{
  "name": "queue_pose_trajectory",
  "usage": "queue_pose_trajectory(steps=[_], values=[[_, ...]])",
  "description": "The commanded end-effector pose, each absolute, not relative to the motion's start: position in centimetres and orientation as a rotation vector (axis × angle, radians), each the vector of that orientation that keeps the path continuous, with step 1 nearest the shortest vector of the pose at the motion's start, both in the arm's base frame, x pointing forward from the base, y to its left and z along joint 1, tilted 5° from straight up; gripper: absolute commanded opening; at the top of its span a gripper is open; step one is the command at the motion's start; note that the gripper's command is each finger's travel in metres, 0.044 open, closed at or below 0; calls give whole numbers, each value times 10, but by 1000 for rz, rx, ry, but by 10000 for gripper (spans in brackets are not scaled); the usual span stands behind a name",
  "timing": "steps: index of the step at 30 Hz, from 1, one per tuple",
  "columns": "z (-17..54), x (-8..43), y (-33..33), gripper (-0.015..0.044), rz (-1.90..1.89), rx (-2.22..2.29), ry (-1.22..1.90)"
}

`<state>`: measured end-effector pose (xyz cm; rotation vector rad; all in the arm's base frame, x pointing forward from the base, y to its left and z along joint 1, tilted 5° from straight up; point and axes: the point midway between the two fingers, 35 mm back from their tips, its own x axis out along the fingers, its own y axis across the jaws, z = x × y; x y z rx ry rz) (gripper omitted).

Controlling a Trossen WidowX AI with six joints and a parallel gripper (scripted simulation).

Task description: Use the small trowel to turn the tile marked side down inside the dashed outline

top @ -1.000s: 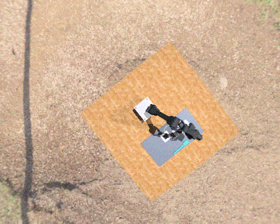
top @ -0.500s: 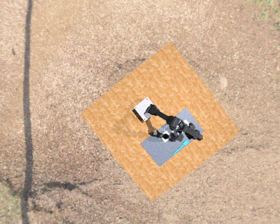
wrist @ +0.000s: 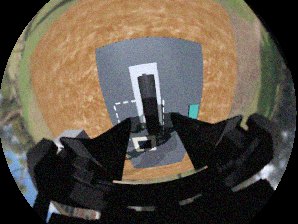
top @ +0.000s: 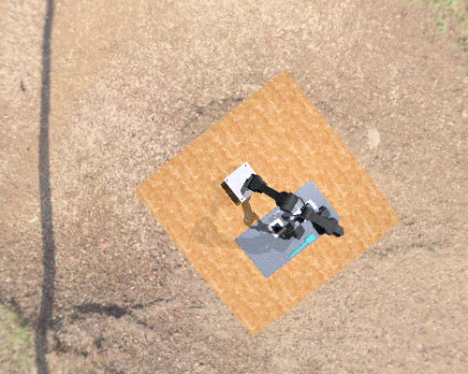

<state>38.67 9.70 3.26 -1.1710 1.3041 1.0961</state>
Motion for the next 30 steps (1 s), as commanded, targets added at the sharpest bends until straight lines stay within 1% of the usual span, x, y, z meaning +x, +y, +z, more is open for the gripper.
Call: queue_pose_trajectory(steps=[1,15,30], values=[[37,389,98,300,1076,-1164,1298],[26,393,108,300,725,-938,1316],[17,394,114,300,359,-622,1269]])
